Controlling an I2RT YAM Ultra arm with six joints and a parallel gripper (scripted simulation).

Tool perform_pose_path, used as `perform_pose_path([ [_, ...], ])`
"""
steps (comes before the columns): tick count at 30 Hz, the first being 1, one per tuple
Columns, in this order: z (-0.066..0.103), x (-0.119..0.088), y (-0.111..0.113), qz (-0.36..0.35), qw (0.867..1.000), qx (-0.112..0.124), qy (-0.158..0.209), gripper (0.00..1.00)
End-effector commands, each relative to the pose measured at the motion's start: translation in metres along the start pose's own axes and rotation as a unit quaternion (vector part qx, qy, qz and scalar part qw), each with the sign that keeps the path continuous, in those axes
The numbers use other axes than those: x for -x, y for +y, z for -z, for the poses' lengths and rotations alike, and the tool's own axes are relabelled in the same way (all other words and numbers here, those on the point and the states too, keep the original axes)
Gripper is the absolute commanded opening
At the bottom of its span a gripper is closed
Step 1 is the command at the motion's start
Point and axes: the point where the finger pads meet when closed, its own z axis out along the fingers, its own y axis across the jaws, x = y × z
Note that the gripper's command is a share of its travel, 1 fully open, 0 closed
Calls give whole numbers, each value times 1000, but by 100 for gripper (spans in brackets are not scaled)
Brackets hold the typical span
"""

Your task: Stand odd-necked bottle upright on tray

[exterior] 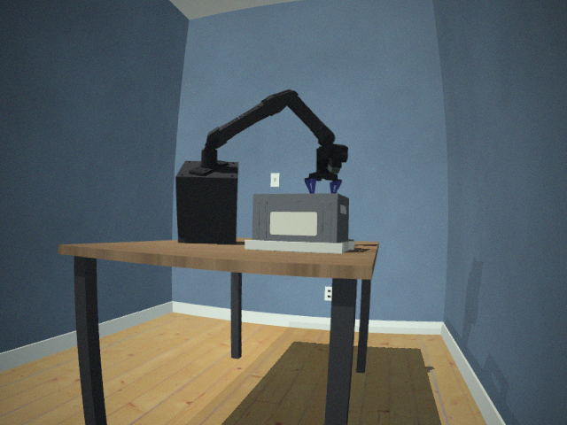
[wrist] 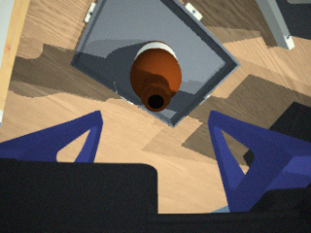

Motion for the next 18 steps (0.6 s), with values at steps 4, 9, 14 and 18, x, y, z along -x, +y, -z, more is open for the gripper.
perform_pose_path([
  [4, 36, 1, 11, -1, 1000, 20, -7, 100],
  [9, 45, 1, 11, -1, 1000, 20, -6, 100],
  [14, 50, 1, 11, -1, 1000, 20, -6, 100],
  [18, 53, 1, 11, -1, 1000, 20, -6, 100],
])
